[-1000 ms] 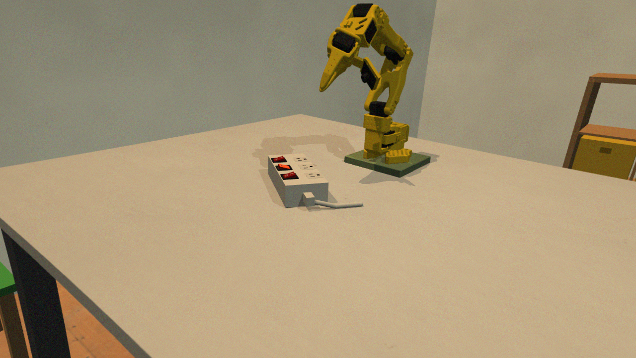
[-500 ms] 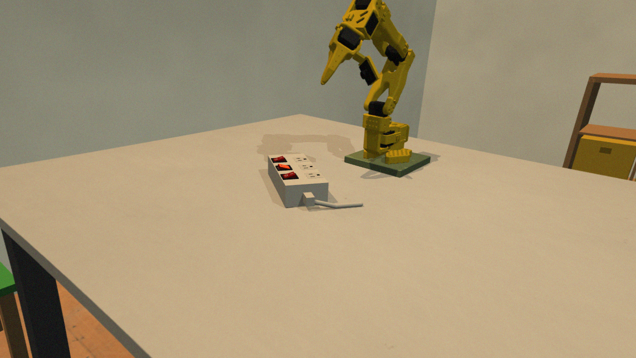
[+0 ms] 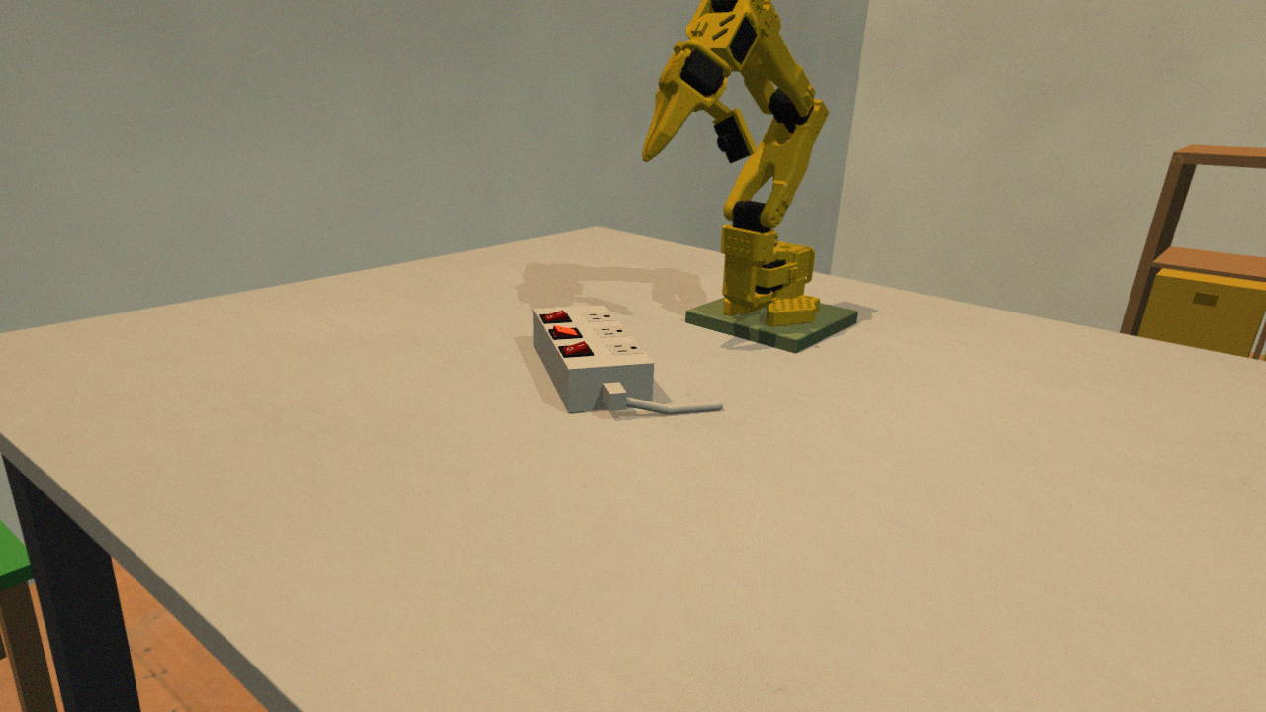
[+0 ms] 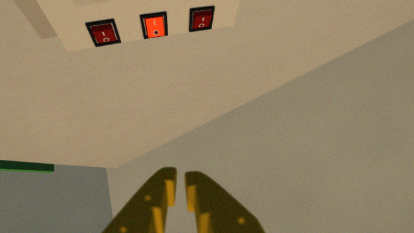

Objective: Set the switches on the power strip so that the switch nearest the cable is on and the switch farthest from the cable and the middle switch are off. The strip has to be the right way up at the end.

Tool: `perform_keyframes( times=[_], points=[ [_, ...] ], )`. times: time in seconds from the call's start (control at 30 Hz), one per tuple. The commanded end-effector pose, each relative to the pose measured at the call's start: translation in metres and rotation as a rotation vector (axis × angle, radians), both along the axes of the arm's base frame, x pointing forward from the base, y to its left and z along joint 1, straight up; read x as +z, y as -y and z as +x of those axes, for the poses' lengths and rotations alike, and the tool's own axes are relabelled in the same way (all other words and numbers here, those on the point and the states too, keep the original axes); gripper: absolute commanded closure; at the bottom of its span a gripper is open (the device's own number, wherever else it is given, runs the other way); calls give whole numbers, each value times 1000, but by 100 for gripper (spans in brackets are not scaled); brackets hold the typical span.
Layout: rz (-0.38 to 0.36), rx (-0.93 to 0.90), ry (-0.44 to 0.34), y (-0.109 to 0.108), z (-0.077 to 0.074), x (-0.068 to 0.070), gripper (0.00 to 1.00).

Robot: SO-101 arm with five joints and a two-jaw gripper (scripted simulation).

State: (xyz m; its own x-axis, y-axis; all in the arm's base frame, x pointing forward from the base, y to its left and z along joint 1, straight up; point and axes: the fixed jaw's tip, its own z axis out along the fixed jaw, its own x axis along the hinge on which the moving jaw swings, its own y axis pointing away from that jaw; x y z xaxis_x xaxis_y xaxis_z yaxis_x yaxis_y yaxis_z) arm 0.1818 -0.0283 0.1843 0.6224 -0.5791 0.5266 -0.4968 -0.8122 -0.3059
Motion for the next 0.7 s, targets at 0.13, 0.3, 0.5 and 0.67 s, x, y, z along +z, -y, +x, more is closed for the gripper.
perform_keyframes(
  times=[0.13,0.3,0.5,0.67],
  points=[
    [-32,26,-2,3,-5,4,100],
    [-40,34,-6,3,-7,4,100],
    [-45,39,-9,3,-7,4,100],
    [-46,40,-9,3,-7,4,100]
  ],
)
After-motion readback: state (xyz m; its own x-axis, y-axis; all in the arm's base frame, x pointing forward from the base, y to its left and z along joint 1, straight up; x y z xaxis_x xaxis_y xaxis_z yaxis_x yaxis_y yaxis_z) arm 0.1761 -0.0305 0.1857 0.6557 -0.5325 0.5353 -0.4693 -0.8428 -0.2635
